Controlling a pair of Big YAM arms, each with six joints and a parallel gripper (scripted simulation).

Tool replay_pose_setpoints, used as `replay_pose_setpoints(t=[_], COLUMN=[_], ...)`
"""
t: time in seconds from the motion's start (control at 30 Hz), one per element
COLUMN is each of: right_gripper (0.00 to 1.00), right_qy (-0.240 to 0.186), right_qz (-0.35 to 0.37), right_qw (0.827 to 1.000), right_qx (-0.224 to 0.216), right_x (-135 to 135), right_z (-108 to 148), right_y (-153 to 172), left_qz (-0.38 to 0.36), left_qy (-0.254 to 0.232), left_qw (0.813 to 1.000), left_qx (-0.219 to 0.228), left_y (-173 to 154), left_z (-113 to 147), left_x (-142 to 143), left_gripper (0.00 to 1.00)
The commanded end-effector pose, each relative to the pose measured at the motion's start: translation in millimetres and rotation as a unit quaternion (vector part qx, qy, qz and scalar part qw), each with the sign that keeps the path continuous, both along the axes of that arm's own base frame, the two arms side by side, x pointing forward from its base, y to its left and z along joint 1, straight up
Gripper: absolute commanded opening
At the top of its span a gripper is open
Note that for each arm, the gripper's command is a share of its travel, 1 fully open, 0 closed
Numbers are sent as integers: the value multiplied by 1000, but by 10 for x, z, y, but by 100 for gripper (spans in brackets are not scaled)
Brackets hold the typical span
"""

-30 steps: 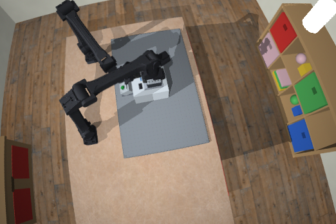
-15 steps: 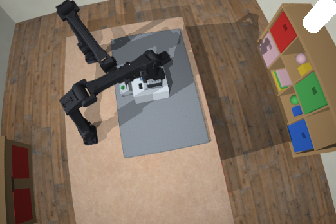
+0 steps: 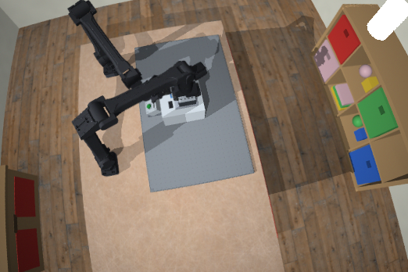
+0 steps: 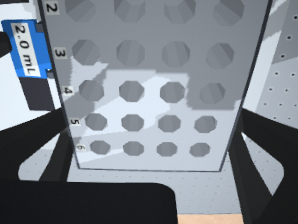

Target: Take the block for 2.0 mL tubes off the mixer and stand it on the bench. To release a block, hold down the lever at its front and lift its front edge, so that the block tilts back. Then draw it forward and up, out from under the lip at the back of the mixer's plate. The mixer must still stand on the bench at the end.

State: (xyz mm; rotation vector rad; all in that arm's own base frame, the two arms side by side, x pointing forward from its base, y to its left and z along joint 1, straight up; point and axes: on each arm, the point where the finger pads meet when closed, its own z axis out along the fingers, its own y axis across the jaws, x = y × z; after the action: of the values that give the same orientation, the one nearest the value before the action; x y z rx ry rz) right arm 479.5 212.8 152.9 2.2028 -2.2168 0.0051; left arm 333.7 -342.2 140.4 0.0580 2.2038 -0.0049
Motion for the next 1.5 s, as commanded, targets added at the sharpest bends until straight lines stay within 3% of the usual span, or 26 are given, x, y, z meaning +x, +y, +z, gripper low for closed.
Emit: replay_pose_setpoints(t=[0.0, 1.47], right_gripper=[0, 0], right_qy=[13, 13], right_qz=[4, 4], right_qw=[1000, 1000], right_qx=[-3, -3], right_x=[-15, -15], right_z=[-80, -80], right_y=[32, 32], left_qz=[-11, -9], left_qy=[3, 3], left_qw=[1000, 1000], left_qx=[1, 1], left_y=[-151, -107], left_z=[-7, -79], left_x=[12, 0], left_gripper=[0, 0])
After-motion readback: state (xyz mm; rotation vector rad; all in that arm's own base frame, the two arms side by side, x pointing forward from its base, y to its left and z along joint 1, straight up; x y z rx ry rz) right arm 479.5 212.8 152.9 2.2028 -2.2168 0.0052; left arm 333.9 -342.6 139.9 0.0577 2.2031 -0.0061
